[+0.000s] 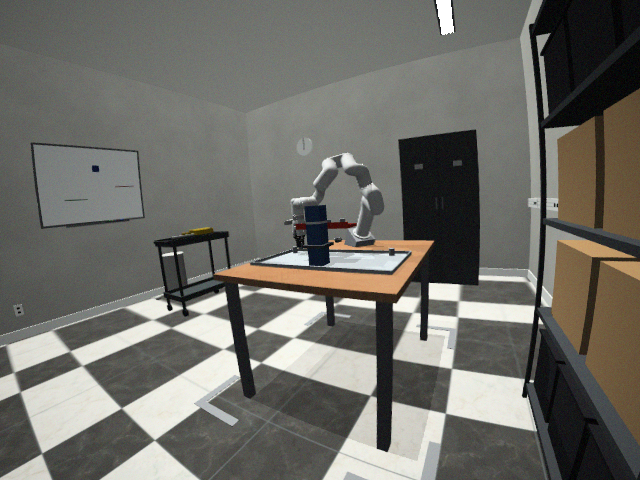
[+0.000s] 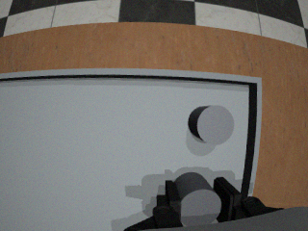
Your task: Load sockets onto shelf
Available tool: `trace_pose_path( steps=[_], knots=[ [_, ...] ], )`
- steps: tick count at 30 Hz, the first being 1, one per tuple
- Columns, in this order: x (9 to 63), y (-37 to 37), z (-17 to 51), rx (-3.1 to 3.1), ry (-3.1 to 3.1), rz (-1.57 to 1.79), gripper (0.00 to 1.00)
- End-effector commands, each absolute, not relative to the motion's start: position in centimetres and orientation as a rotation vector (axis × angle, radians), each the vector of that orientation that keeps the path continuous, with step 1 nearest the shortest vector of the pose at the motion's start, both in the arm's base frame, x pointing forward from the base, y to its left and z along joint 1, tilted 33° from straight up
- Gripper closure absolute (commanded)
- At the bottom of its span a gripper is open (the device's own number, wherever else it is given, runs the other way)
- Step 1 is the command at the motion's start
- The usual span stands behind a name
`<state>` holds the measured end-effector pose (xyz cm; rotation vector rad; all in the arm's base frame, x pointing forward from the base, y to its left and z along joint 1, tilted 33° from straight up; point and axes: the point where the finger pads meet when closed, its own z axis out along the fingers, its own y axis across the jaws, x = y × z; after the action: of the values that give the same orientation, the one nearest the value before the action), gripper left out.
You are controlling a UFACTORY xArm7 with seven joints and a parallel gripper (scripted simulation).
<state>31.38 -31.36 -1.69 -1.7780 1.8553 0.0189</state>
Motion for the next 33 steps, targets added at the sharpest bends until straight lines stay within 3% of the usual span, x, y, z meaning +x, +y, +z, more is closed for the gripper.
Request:
trace_pose_path(
  steps=[1, 33],
  knots=[
    [31.2, -31.7, -1.3, -1.778, 1.858, 0.013, 1.00],
    [30.0, -32.8, 1.2, -1.778, 1.858, 0.013, 1.00]
  ],
)
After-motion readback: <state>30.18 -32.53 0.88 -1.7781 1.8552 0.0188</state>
